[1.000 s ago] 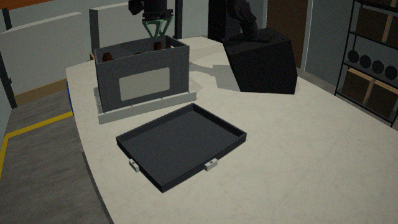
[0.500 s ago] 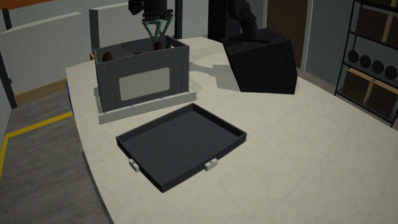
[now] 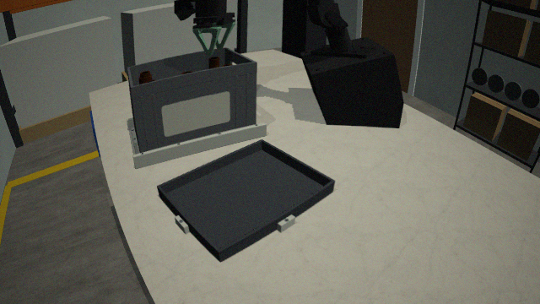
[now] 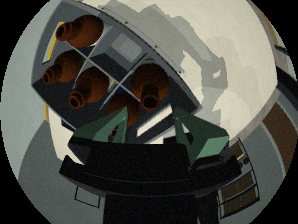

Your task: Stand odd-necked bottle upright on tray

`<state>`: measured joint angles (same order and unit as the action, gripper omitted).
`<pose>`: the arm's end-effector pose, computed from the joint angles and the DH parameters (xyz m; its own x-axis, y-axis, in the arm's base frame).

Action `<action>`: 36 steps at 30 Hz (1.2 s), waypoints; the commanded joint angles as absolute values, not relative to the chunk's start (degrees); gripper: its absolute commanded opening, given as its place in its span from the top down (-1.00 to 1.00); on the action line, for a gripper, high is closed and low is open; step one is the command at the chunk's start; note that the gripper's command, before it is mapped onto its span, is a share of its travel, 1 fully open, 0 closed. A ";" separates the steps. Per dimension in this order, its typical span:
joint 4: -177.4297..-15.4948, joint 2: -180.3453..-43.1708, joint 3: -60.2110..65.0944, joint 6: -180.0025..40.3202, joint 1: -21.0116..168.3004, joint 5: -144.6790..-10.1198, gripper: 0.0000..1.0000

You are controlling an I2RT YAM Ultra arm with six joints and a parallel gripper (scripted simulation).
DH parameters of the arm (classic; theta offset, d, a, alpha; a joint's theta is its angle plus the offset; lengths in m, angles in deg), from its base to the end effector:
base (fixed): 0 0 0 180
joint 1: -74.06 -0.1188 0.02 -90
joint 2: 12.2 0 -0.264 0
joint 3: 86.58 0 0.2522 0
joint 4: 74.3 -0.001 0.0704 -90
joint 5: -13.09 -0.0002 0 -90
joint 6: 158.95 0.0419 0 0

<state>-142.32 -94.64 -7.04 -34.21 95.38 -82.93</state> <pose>0.2536 -0.1026 0.2618 -0.4992 0.8032 -0.3251 0.8251 0.5552 0.1048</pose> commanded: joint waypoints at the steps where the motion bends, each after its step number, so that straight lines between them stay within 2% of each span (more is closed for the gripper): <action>1: -141.55 -93.77 -5.37 -34.49 95.59 -83.04 -0.21; 36: -141.86 -93.98 -5.09 -34.50 95.61 -83.04 -0.21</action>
<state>-142.32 -94.90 -7.04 -34.23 95.38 -82.93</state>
